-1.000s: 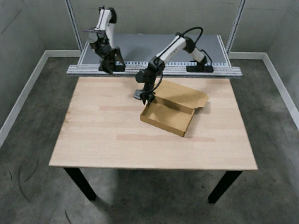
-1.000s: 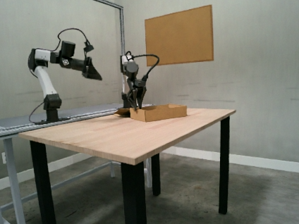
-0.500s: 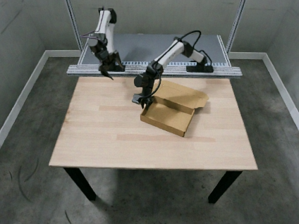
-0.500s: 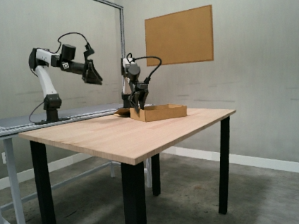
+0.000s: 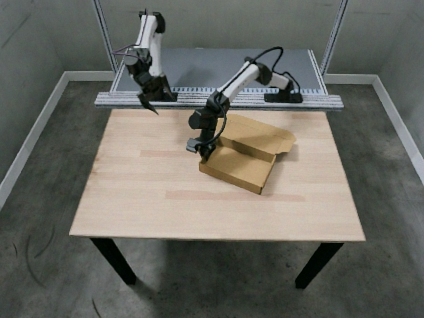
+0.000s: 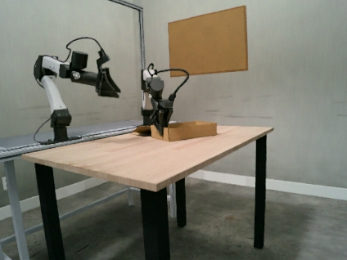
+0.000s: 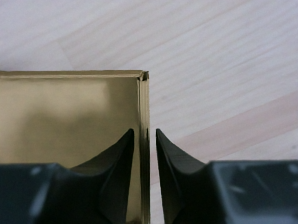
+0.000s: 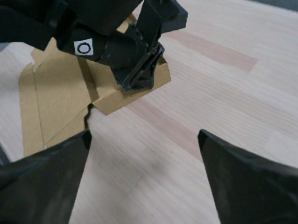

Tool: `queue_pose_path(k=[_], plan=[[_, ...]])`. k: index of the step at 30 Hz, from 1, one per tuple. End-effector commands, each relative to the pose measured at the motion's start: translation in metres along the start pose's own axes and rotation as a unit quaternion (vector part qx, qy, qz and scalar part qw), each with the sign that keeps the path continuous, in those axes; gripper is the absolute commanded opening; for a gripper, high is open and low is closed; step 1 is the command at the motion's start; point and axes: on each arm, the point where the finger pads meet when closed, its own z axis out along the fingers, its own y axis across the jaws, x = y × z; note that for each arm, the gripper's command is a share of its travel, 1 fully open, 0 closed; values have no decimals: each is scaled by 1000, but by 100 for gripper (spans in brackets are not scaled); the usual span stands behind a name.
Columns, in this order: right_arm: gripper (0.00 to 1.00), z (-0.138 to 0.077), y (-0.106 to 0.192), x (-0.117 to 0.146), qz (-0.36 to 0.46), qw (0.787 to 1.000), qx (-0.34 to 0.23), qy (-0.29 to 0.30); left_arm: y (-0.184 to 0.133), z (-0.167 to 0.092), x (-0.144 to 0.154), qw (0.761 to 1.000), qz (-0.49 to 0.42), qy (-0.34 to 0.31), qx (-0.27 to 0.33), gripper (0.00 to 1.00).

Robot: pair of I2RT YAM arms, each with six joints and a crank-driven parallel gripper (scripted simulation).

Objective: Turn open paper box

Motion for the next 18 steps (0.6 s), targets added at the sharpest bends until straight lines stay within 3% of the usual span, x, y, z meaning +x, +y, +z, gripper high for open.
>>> queue_pose_path(k=[1,4,10,18], plan=[[100,0,-6,-10,-6,1000,11,-15,1,4,-11,1000,-1,-11,6,20],[100,1,-6,-9,-6,1000,9,-14,1,4,-14,1000,-1,-14,7,19],[100,1,-6,-9,-7,1000,9,-14,2,-13,-25,999,-5,-32,7,0],[100,1,-6,-9,-7,1000,9,-14,-8,-18,-20,999,18,-32,27,0]])
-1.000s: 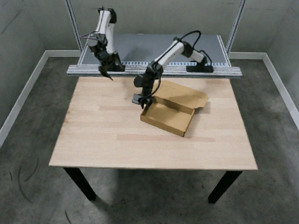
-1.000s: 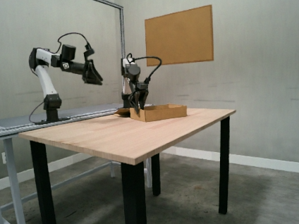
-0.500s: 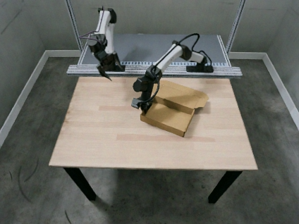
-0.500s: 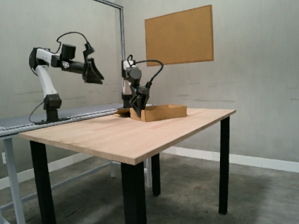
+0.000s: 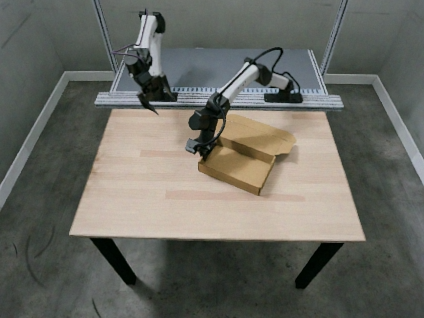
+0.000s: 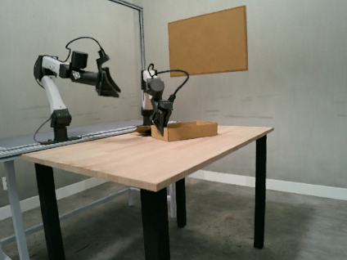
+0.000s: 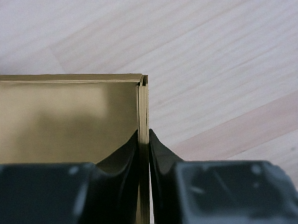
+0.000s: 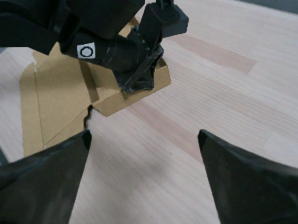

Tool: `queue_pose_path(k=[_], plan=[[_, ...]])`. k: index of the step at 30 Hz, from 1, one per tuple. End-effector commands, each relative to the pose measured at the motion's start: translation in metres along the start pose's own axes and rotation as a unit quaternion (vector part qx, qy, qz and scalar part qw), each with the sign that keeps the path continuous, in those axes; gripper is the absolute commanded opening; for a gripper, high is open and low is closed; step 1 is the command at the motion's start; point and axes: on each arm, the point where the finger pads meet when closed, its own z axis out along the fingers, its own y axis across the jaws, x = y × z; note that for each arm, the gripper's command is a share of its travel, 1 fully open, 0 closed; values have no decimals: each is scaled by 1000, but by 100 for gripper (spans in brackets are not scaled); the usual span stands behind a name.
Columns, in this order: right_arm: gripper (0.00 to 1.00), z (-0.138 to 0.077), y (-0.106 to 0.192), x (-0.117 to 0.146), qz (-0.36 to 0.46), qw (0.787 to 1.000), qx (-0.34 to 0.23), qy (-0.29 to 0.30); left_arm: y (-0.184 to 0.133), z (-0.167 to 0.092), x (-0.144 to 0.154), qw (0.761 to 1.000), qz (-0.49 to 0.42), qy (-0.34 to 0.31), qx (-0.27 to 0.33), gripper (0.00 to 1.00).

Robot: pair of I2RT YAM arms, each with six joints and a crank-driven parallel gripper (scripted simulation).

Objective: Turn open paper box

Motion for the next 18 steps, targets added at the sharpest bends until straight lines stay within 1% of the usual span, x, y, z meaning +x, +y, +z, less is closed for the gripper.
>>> queue_pose_path(k=[1,18], plan=[[100,0,-5,-7,-7,1000,7,-11,-5,-23,-19,999,13,-29,16,0],[100,0,-2,-7,-8,1000,3,-9,-15,-30,-8,996,68,-29,51,0]])
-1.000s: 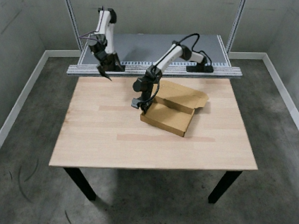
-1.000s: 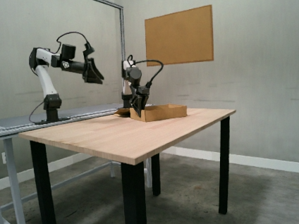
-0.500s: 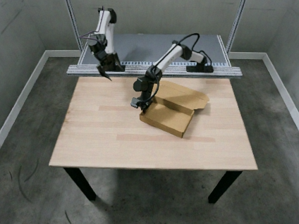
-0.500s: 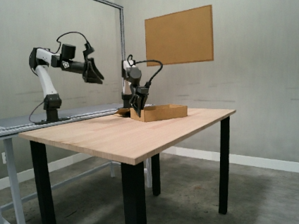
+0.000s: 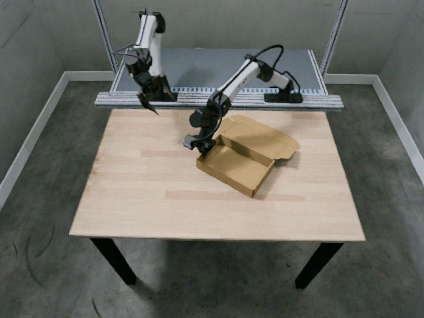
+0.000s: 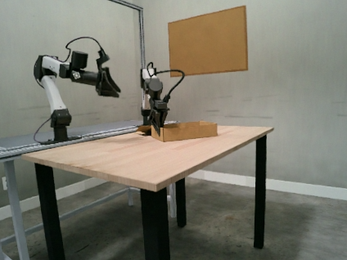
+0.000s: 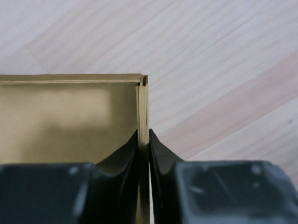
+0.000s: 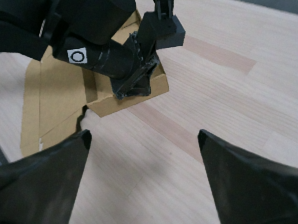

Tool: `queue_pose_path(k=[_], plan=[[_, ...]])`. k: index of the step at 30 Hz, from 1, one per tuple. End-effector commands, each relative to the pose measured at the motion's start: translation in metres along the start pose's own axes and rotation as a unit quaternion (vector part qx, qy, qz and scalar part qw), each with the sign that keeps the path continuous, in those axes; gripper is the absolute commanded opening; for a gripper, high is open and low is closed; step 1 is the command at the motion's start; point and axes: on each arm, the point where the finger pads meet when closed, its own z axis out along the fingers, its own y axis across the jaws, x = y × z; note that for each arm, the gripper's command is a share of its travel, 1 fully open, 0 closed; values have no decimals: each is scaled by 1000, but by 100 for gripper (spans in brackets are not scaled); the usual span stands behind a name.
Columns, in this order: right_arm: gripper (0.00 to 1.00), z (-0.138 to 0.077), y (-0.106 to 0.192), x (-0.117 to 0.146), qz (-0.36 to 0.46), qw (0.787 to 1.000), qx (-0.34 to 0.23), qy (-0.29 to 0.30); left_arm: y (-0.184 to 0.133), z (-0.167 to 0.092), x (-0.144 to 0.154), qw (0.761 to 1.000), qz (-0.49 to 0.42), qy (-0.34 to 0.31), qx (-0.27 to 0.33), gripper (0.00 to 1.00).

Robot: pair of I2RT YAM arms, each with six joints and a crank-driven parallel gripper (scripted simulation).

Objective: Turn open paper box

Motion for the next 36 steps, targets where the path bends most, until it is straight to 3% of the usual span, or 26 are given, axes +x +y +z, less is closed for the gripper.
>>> queue_pose_path(k=[1,36], plan=[[100,0,-2,-6,-8,1000,3,-9,-4,-23,-18,999,19,-30,16,0],[100,0,-2,-6,-8,1000,3,-9,-22,-38,5,987,132,-31,87,0]])
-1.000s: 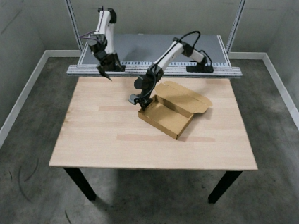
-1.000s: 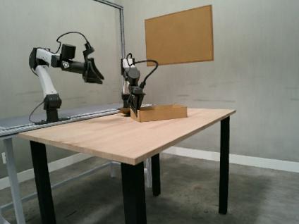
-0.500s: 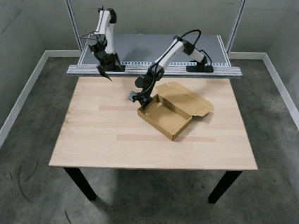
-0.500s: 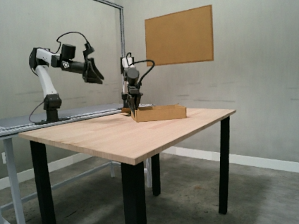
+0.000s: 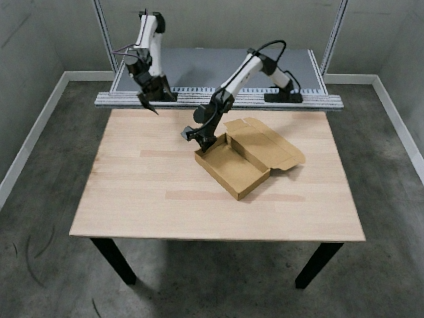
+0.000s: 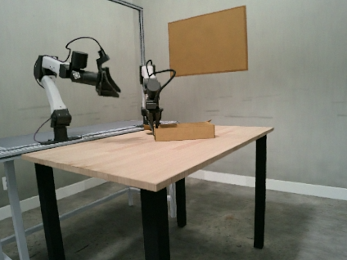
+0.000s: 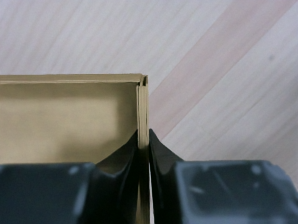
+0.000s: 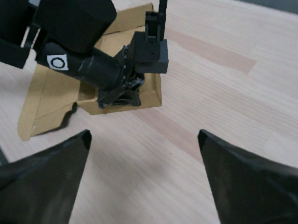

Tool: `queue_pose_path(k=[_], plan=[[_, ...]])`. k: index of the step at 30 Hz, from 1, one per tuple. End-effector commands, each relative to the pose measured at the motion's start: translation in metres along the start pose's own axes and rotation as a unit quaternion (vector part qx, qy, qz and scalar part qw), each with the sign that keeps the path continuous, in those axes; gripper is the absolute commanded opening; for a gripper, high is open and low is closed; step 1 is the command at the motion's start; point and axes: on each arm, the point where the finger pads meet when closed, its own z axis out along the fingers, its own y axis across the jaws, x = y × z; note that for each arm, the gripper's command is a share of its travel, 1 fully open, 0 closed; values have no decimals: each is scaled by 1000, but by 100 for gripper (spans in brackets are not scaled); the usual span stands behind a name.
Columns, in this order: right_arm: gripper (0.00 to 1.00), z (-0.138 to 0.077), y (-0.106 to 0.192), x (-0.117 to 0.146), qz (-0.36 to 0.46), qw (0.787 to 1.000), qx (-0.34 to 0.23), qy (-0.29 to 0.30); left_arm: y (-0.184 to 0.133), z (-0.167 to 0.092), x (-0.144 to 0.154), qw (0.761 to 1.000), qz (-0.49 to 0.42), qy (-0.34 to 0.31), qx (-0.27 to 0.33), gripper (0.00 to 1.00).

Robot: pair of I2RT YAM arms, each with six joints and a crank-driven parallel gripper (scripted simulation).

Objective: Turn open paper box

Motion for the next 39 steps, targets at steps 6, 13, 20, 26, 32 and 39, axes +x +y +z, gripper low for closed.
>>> queue_pose_path(k=[6,13,20,26,32,39], plan=[[100,0,-2,-6,-8,1000,3,-9,-8,-25,-14,998,46,-31,24,0],[100,0,-2,-6,-8,1000,3,-9,-12,-28,-9,996,71,-30,40,0],[100,0,-2,-6,-8,1000,3,-9,-16,-30,-4,994,90,-28,51,0],[100,0,-2,-6,-8,1000,3,-9,-19,-33,1,991,111,-28,65,0],[100,0,-2,-6,-8,1000,3,-9,-21,-35,6,989,125,-25,75,0],[100,0,-2,-6,-8,1000,3,-9,-23,-39,12,984,149,-24,90,0]])
